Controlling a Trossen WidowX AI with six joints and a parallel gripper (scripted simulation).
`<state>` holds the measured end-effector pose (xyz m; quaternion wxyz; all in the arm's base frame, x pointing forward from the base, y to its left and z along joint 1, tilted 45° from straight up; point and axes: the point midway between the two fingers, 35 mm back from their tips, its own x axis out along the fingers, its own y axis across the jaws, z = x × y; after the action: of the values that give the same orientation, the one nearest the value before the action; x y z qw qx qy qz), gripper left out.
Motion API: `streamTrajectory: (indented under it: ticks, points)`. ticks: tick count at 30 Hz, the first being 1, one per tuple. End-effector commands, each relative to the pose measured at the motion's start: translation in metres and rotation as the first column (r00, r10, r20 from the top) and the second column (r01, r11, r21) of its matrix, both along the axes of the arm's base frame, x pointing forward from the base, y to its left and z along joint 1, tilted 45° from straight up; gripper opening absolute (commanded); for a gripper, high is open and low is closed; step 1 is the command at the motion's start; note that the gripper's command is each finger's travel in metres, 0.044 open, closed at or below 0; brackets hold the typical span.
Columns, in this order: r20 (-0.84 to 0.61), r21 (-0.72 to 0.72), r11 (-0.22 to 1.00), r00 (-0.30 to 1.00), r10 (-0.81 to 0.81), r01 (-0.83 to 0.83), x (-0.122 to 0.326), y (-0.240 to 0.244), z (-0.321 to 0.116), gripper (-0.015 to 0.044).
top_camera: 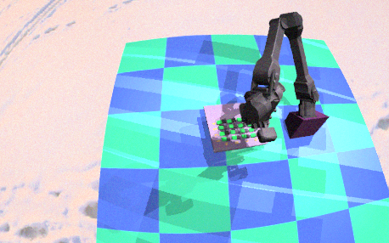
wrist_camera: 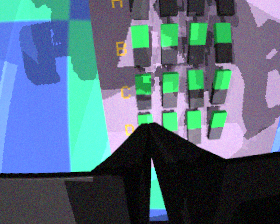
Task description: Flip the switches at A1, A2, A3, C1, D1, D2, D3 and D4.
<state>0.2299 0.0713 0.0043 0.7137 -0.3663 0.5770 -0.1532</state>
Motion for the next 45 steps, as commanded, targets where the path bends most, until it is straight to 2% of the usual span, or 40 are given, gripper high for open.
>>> streamTrajectory:
  ticks: [1, 5, 10, 15, 45]
  points:
    - [-0.006, -0.002, 1.0, 1.0, -0.009, 0.009, -0.011, 0.0, 0.003, 0.0]
    - [-0.008, -0.003, 1.0, 1.0, -0.009, 0.009, -0.041, -0.011, 0.001, 0.0]
    - [-0.007, -0.002, 1.0, 1.0, -0.008, 0.008, -0.04, -0.012, 0.0, 0.0]
    - [0.011, 0.001, 1.0, 1.0, 0.009, -0.009, -0.032, -0.034, -0.023, 0.0]
    - [0.011, 0.0, 1.0, 1.0, 0.009, -0.009, -0.025, -0.05, -0.04, 0.0]
